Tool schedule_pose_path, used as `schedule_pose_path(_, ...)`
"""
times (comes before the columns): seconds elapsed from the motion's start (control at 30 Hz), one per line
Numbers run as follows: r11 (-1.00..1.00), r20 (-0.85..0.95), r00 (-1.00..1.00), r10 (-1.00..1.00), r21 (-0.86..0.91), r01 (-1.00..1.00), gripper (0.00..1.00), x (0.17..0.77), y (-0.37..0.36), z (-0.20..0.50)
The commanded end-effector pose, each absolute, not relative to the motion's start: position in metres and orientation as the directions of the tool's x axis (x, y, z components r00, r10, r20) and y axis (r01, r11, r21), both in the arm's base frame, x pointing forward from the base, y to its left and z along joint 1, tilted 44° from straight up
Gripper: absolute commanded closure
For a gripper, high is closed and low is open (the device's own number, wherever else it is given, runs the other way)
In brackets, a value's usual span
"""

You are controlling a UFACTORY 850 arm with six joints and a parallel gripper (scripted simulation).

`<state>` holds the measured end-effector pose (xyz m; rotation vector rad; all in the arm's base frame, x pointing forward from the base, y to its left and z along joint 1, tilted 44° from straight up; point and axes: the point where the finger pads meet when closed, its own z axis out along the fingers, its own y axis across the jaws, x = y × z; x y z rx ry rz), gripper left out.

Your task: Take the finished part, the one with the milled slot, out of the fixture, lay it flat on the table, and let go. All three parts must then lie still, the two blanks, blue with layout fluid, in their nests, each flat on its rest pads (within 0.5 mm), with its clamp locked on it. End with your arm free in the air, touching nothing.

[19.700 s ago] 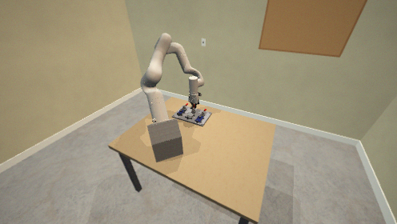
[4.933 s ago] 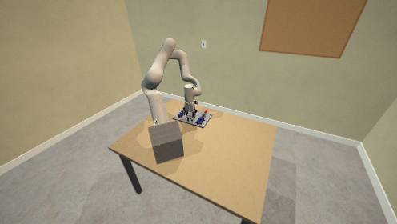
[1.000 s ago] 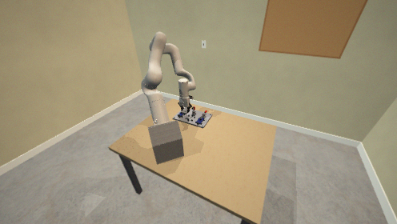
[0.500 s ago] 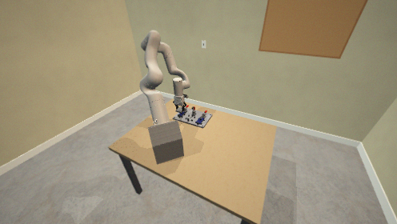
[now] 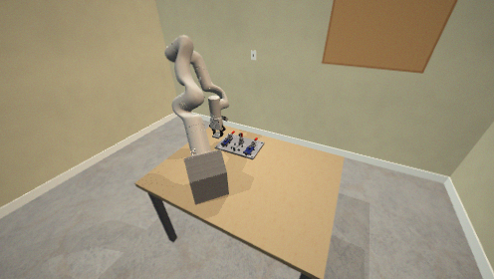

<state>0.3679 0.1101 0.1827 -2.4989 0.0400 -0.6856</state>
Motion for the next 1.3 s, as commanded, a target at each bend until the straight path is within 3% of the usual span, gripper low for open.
schedule_pose_path(0.0, -0.853, 0.465, 0.87, -0.166, -0.51, 0.11, 1.0, 0.367, 0.121, 0.19)
schedule_pose_path(1.27, -0.853, 0.465, 0.87, -0.166, -0.51, 0.11, 1.0, 0.361, 0.167, 0.217)
